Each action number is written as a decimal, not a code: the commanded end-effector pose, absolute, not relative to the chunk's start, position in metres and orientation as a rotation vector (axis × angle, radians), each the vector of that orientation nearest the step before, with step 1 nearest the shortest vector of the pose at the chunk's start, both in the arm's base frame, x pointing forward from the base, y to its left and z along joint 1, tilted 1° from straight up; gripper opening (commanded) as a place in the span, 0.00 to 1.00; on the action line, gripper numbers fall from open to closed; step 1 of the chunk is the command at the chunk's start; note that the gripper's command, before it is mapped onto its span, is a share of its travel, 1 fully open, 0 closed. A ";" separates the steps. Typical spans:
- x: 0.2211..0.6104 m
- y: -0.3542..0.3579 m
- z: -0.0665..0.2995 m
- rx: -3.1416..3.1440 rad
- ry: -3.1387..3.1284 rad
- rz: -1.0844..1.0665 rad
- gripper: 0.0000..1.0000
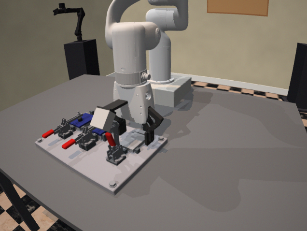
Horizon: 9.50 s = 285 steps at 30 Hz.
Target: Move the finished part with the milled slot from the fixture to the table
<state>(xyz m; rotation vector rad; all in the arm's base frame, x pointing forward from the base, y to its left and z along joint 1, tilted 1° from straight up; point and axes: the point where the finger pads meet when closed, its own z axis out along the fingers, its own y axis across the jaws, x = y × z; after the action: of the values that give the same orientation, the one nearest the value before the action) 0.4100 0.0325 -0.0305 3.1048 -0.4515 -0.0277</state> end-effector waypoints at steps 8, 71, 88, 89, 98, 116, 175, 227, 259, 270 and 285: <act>0.411 0.033 -0.030 3.106 -0.452 -0.023 0.00; 0.411 0.032 -0.021 3.106 -0.452 -0.023 0.00; 0.412 0.032 -0.005 3.106 -0.452 -0.023 0.00; 0.412 0.032 -0.004 3.106 -0.452 -0.023 0.00; 0.412 0.032 0.003 3.106 -0.452 -0.023 0.00; 0.412 0.032 0.006 3.106 -0.452 -0.023 0.00; 0.405 0.034 0.041 3.106 -0.452 -0.022 0.00; 0.425 0.100 0.041 3.105 -0.451 -0.017 0.00; 0.438 0.146 0.042 3.104 -0.451 -0.014 0.00; 0.439 0.149 0.042 3.104 -0.451 -0.014 0.00; 0.439 0.149 0.042 3.104 -0.451 -0.014 0.00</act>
<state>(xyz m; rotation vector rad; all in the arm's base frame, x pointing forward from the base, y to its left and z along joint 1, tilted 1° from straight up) 0.4377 0.1483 0.0406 3.1025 -0.4512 -0.0196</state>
